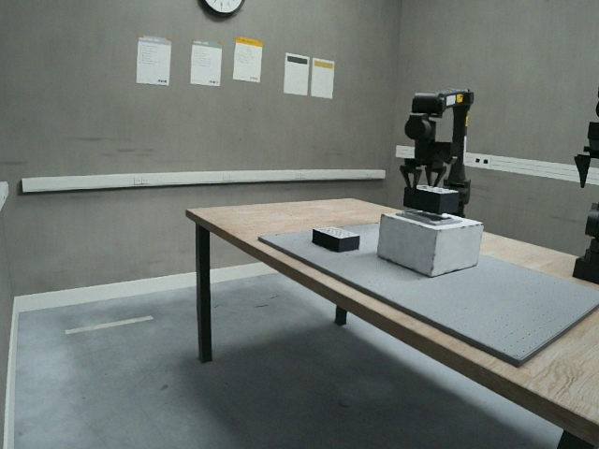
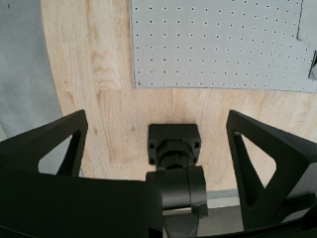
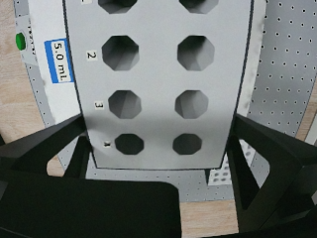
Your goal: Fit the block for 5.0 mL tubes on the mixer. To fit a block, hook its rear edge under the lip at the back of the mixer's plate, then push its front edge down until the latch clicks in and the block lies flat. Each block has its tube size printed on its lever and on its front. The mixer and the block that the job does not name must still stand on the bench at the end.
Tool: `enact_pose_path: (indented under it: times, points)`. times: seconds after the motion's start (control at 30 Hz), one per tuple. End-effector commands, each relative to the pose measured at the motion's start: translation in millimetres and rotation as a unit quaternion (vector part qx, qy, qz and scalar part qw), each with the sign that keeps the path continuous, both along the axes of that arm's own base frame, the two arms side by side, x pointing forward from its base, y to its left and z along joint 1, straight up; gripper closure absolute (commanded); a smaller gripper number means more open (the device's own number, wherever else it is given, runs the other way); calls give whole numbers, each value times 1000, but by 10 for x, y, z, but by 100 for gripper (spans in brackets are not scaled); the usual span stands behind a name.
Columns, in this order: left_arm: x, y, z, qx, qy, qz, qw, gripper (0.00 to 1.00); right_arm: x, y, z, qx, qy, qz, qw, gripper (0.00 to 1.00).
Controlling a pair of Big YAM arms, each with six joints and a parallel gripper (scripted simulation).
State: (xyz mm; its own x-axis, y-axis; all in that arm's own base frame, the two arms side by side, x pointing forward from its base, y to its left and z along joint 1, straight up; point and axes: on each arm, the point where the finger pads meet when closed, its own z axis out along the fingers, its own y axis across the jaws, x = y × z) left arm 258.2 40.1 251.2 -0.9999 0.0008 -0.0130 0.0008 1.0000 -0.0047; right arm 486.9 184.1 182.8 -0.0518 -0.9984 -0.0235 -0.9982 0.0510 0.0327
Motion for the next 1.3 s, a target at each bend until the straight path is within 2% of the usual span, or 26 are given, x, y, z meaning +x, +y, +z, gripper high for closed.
enact_pose_path:
  times: [0.0,0.17,0.6,0.73,0.9,1.27]
  points:
    - [64,-15,61,1,-12,-2,1000,0,240,74,916,36,-89,-6,995,100]
    - [43,-19,26,0,-7,-2,1000,0,238,75,928,37,-91,-6,995,100]
    - [103,-8,137,2,-21,-2,1000,0,357,127,649,31,-77,-5,997,100]
    - [120,-6,169,3,-25,-2,1000,0,355,128,654,32,-78,-5,996,100]
    - [142,-2,213,4,-30,-2,1000,0,327,120,782,36,-88,-4,995,100]
    - [161,2,253,4,-35,-2,999,0,255,102,829,33,-81,-3,996,100]
